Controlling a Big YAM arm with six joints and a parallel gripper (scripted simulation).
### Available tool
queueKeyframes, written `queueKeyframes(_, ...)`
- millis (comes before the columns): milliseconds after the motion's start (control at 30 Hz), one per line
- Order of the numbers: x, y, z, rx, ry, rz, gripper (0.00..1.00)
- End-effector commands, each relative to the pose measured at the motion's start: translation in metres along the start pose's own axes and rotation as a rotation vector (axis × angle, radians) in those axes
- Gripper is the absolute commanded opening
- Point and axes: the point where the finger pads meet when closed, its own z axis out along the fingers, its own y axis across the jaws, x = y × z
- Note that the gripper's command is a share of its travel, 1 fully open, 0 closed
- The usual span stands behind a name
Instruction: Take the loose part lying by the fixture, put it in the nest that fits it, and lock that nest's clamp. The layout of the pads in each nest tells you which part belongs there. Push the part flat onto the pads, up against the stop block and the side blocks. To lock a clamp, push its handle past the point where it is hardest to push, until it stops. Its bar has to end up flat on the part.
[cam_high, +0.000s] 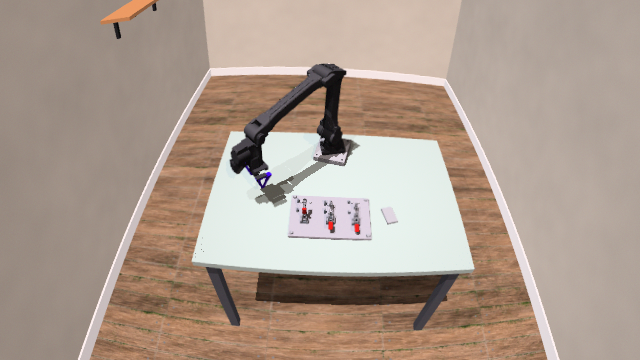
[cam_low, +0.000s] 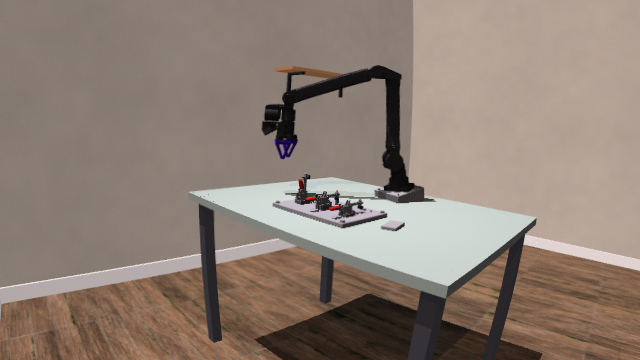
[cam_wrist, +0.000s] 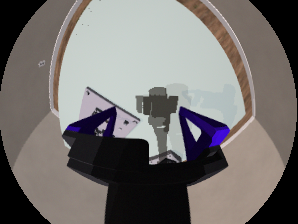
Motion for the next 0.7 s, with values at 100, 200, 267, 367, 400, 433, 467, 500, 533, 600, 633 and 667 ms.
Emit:
queueKeyframes(100,-0.022,0.011,-0.038,-0.017,-0.094,-0.015,1.00)
queueKeyframes(200,-0.011,0.021,-0.033,-0.012,-0.068,-0.027,1.00)
queueKeyframes(267,0.013,0.031,-0.016,-0.002,-0.016,-0.051,1.00)
queueKeyframes(367,0.033,0.066,-0.017,-0.001,-0.004,-0.125,1.00)
queueKeyframes(400,0.033,0.066,-0.017,-0.001,-0.004,-0.125,1.00)
queueKeyframes(433,0.043,0.080,-0.017,0.000,0.000,-0.157,1.00)
queueKeyframes(467,0.054,0.096,-0.018,0.001,0.005,-0.193,1.00)
queueKeyframes(500,0.067,0.112,-0.019,0.002,0.010,-0.232,1.00)
queueKeyframes(533,0.067,0.112,-0.019,0.002,0.010,-0.232,1.00)
queueKeyframes(600,0.067,0.112,-0.019,0.002,0.010,-0.232,1.00)
queueKeyframes(633,0.081,0.128,-0.020,0.003,0.014,-0.273,1.00)
queueKeyframes(667,0.097,0.144,-0.022,0.004,0.019,-0.317,1.00)
